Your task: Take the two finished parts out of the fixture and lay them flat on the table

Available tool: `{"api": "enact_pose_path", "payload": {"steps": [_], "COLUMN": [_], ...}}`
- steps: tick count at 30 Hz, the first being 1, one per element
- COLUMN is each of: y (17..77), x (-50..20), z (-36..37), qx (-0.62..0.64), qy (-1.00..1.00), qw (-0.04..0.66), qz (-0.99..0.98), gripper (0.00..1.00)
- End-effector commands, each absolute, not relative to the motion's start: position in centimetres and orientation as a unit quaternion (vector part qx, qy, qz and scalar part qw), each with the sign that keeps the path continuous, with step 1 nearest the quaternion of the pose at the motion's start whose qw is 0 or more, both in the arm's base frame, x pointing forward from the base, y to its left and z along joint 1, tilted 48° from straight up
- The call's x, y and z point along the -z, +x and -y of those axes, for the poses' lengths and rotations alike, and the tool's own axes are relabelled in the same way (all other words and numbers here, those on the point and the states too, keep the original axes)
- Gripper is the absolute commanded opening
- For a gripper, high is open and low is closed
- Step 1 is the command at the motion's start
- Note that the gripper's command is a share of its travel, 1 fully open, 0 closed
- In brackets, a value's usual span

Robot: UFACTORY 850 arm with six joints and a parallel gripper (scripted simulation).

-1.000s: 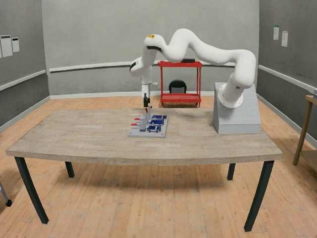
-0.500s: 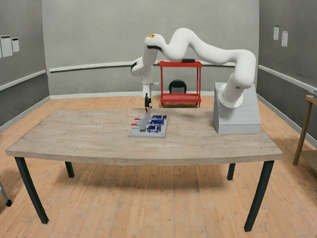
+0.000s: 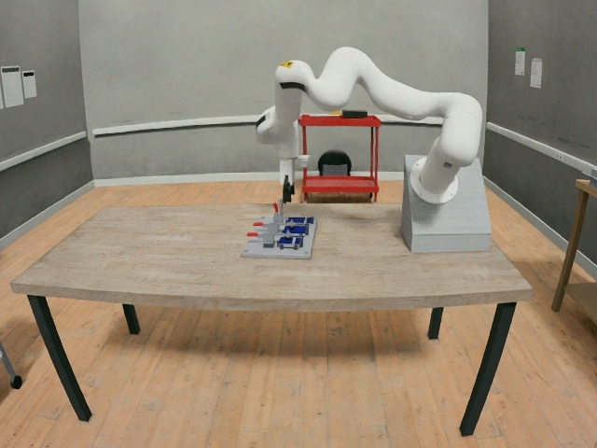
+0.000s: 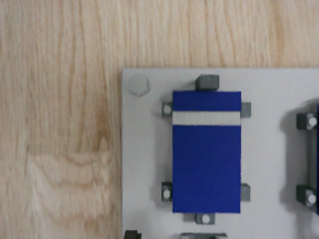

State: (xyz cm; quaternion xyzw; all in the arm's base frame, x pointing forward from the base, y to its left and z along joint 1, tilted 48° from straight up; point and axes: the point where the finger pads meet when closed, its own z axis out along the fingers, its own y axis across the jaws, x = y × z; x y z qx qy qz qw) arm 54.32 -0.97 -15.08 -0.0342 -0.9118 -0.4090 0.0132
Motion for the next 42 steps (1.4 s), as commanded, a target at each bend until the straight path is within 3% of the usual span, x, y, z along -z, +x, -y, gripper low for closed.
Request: {"api": "enact_pose_path", "payload": {"steps": [1,42], "y": [52.8,50.5], "x": [14.9,17.4], "z": [1.0,-2.1], "qx": [0.409,0.409], "qy": [-0.035,-0.035], "qw": [0.011,0.011], "qz": [0.912,0.912], "gripper": [1.0,1.0]}}
